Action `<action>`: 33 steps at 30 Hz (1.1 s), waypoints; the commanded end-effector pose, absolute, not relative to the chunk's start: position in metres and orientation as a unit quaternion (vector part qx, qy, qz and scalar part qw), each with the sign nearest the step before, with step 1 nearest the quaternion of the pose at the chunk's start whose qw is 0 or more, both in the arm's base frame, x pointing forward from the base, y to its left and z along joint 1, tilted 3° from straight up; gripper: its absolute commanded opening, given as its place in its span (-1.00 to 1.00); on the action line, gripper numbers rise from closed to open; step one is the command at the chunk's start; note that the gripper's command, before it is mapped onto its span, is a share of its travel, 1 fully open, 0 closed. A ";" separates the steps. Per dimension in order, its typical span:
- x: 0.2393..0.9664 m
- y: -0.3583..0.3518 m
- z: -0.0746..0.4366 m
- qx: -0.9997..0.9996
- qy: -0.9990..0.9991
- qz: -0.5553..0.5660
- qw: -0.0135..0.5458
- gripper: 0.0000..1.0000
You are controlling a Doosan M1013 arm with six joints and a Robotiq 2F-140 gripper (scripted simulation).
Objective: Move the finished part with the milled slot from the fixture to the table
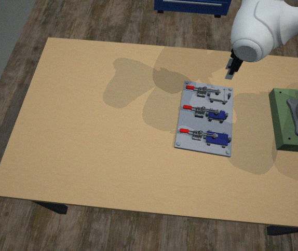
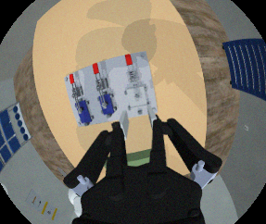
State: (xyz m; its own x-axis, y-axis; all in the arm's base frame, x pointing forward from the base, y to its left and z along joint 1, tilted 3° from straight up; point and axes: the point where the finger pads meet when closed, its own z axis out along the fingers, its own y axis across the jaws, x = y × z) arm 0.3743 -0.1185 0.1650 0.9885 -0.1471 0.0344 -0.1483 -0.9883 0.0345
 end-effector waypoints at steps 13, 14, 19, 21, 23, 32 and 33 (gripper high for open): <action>0.374 -0.120 0.139 0.997 -0.072 0.015 0.018 -0.44; 0.374 -0.120 0.135 0.997 -0.072 0.015 0.018 -0.44; 0.374 -0.121 0.121 0.997 -0.072 0.015 0.018 -0.44; 0.375 -0.121 0.114 0.997 -0.072 0.015 0.018 -0.44; 0.375 -0.121 0.109 0.997 -0.072 0.015 0.018 -0.44; 0.376 -0.122 0.106 0.997 -0.072 0.015 0.018 -0.44; 0.378 -0.122 0.106 0.997 -0.072 0.015 0.018 -0.44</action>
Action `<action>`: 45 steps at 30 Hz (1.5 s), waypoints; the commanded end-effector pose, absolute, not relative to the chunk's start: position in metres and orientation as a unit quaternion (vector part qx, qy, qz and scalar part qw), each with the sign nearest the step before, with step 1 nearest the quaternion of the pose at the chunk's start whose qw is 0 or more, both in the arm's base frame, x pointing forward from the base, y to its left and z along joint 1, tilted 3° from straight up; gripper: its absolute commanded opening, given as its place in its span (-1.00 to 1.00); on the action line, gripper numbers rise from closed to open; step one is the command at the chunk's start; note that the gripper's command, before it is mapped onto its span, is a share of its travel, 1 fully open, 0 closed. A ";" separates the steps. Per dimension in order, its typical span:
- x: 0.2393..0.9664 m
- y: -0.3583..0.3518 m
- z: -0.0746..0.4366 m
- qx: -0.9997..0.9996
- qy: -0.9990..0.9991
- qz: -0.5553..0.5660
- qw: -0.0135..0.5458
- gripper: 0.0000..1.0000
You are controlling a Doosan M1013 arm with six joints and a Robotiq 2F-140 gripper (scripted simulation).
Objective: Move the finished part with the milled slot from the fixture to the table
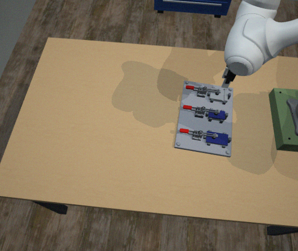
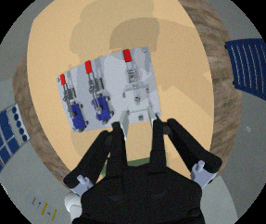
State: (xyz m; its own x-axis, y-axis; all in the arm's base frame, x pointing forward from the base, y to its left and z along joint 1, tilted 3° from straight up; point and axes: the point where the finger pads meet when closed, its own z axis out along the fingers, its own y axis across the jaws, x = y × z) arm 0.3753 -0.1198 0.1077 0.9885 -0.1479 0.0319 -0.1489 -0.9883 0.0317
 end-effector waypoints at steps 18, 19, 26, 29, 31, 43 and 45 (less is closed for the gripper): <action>0.459 -0.134 0.109 0.997 -0.072 0.015 0.018 -0.44; 0.459 -0.134 0.109 0.997 -0.072 0.015 0.018 -0.44; 0.493 -0.139 0.110 0.997 -0.072 0.015 0.019 -0.44; 0.503 -0.140 0.110 0.997 -0.072 0.015 0.019 -0.44; 0.506 -0.141 0.111 0.997 -0.072 0.015 0.019 -0.44; 0.508 -0.141 0.108 0.997 -0.072 0.015 0.019 -0.44; 0.508 -0.141 0.106 0.997 -0.072 0.015 0.019 -0.44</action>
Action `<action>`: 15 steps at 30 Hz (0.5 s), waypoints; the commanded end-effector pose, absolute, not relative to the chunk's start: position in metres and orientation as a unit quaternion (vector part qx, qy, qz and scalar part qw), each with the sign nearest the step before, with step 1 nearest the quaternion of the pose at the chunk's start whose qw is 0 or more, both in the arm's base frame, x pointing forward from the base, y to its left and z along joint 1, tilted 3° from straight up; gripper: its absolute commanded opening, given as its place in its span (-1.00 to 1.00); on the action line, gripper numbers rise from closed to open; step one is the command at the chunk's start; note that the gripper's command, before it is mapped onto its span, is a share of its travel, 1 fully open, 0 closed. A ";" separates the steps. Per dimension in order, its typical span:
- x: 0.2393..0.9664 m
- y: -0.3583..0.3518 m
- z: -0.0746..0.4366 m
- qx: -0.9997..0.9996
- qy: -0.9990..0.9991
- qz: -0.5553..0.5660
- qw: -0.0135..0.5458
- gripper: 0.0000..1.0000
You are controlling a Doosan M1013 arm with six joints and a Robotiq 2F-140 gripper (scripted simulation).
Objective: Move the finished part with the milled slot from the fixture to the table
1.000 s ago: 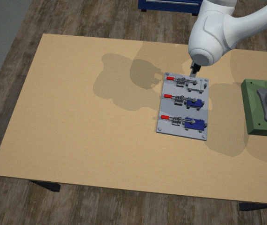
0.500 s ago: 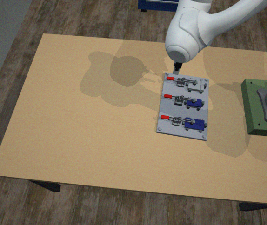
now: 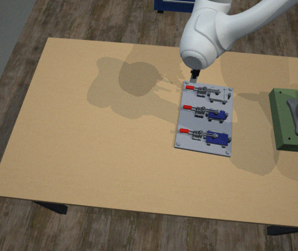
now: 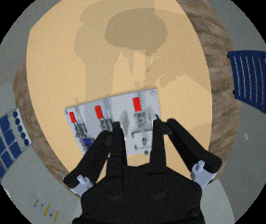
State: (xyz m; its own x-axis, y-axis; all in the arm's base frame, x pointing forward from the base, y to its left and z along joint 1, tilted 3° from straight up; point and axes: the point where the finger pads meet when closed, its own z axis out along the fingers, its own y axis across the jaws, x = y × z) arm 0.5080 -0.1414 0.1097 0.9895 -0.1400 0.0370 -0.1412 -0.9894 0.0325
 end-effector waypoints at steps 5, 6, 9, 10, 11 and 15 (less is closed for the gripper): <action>0.508 -0.142 0.095 0.997 -0.072 0.015 0.019 -0.44; 0.508 -0.142 0.092 0.997 -0.072 0.015 0.019 -0.44; 0.508 -0.142 0.089 0.997 -0.072 0.015 0.019 -0.44; 0.509 -0.142 0.086 0.997 -0.072 0.015 0.019 -0.44; 0.509 -0.142 0.083 0.997 -0.072 0.015 0.019 -0.44; 0.509 -0.143 0.071 0.997 -0.072 0.015 0.019 -0.44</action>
